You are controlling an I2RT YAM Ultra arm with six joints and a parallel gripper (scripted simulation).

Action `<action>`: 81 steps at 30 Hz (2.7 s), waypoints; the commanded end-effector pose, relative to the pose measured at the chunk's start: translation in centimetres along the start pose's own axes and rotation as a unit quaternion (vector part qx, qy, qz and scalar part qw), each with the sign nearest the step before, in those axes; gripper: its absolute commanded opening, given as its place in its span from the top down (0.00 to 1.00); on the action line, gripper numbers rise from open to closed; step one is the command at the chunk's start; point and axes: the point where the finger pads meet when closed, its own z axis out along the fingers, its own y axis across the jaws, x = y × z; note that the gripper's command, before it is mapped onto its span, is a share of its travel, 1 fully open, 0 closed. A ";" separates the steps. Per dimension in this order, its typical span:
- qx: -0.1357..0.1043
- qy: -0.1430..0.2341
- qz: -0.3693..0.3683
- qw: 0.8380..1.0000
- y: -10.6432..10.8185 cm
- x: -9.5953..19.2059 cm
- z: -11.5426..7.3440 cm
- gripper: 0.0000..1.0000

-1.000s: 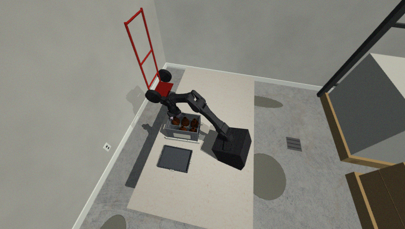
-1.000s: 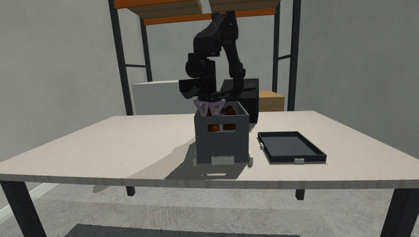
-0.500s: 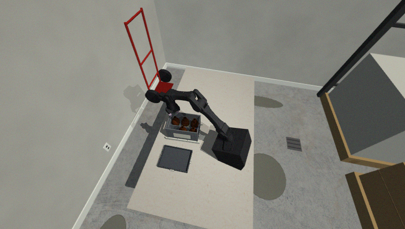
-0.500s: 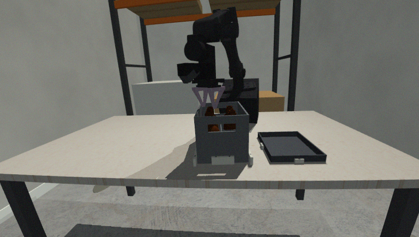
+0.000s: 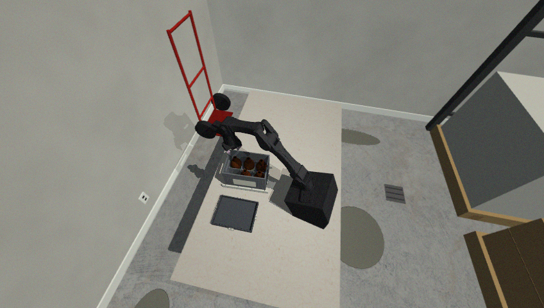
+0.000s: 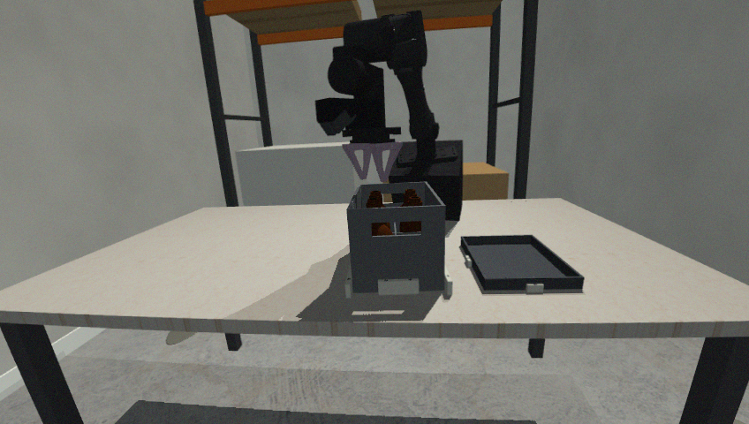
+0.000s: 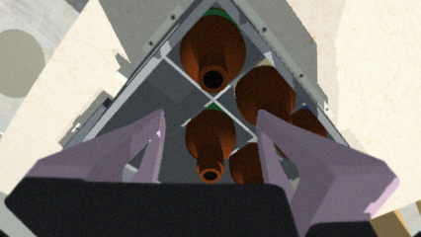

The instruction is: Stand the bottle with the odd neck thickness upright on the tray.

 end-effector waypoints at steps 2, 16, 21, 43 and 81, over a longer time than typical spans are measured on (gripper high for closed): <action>-0.005 -0.016 0.000 1.000 -0.2 -0.6 -2.1 0.39; -0.005 -0.016 0.000 1.000 -0.2 -0.6 -2.1 0.39; -0.009 -0.025 0.000 1.000 0.0 -1.0 -2.1 1.00; -0.009 -0.025 0.000 1.000 0.0 -1.0 -2.1 1.00; -0.006 -0.010 -0.001 1.000 6.2 6.3 -1.2 1.00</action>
